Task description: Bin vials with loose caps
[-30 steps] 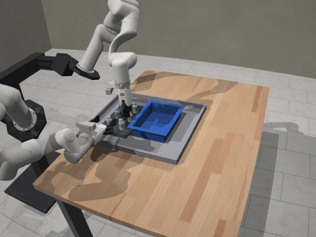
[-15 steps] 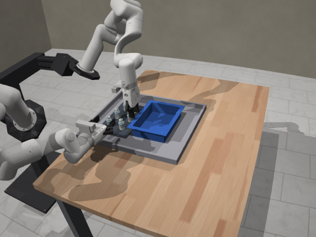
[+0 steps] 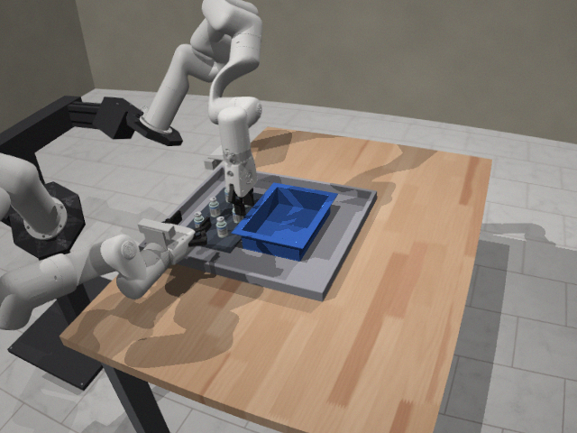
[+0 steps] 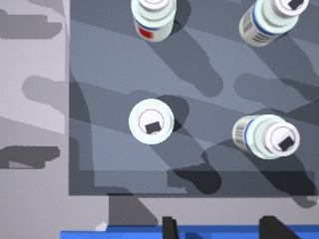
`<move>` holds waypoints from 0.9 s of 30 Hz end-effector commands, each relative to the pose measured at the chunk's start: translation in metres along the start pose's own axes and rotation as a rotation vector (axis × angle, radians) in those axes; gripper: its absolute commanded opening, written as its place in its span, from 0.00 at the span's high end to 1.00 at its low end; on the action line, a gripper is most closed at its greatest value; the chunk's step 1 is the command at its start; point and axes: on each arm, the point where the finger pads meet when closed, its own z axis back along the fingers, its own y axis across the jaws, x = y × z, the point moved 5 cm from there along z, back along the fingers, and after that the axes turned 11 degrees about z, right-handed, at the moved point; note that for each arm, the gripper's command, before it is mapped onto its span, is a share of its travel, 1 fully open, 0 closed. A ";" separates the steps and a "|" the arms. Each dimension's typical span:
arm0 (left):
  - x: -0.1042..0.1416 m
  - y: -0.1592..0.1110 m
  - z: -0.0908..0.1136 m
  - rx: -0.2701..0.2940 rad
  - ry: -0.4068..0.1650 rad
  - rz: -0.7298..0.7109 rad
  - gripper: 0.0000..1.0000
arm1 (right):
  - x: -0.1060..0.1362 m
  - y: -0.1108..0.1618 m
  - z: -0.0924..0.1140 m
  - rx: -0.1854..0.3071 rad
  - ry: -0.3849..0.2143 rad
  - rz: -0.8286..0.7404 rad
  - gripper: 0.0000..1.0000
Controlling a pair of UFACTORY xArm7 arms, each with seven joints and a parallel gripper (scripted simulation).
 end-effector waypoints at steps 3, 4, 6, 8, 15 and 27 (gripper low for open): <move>-0.001 -0.002 0.002 -0.006 -0.005 0.022 0.50 | -0.002 0.000 -0.001 -0.001 0.002 0.003 0.00; -0.001 -0.002 0.002 -0.006 -0.005 0.022 0.50 | -0.002 0.000 -0.001 -0.001 0.002 0.003 0.00; 0.000 -0.002 0.002 -0.006 -0.005 0.022 0.50 | -0.002 0.000 -0.001 -0.001 0.002 0.003 0.00; 0.000 -0.002 0.002 -0.006 -0.005 0.022 0.50 | -0.002 0.000 -0.001 -0.001 0.002 0.003 0.00; 0.001 -0.001 0.001 -0.006 -0.005 0.022 0.50 | -0.002 0.000 -0.001 -0.001 0.002 0.003 0.00; 0.001 -0.001 0.002 -0.006 -0.005 0.022 0.50 | -0.002 0.000 -0.001 -0.001 0.002 0.003 0.00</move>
